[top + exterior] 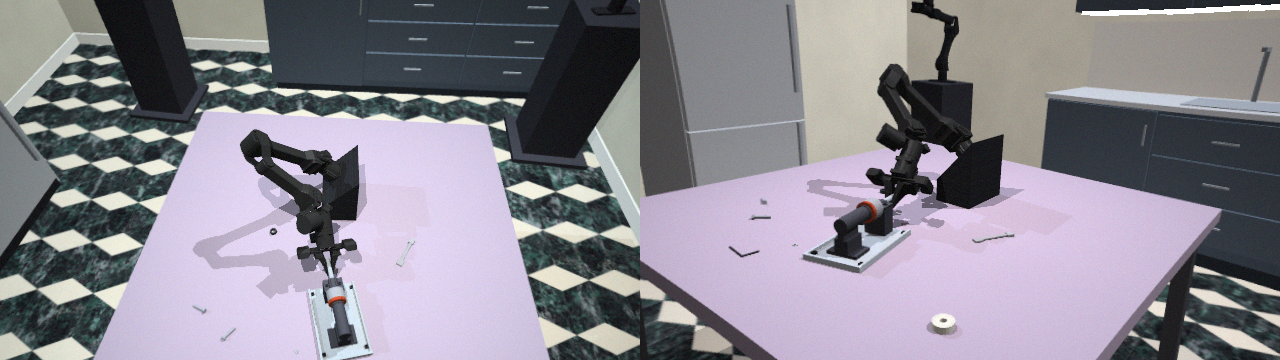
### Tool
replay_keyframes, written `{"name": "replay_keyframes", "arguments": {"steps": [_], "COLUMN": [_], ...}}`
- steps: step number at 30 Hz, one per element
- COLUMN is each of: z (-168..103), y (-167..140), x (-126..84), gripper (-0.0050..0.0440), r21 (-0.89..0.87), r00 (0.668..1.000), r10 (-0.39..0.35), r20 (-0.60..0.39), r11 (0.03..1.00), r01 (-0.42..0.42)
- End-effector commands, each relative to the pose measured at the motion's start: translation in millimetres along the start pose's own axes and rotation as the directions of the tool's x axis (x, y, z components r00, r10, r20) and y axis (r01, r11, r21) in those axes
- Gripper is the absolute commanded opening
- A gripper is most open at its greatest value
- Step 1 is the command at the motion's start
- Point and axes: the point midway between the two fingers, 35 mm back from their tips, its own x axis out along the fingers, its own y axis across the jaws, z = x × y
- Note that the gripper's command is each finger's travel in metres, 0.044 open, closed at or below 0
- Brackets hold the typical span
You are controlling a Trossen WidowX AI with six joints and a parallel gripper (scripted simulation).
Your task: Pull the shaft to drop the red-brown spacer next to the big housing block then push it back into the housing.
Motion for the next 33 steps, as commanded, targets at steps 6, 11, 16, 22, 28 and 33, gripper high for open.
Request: {"name": "replay_keyframes", "arguments": {"steps": [6,11,16,22,28,33], "z": [-3.4,-3.1,-2.8,-2.4,-2.0,-1.8], "y": [4.1,4.1,4.1,4.1,4.1,4.1], "x": [-4.1,-4.3,-4.6,-5.0,-5.4,-5.6], "gripper": [-0.005,-0.005,-0.005,-0.005,-0.005,-0.005], "r21": [0.003,0.003,0.003,0.003,0.003,0.003], "r00": [1.0,1.0,1.0,1.0,1.0,1.0], "r10": [0.008,0.008,0.008,0.008,0.008,0.008], "r20": [-0.016,-0.016,-0.016,-0.016,-0.016,-0.016], "r11": [1.0,1.0,1.0,1.0,1.0,1.0], "r01": [-0.008,-0.008,-0.008,-0.008,-0.008,-0.008]}}
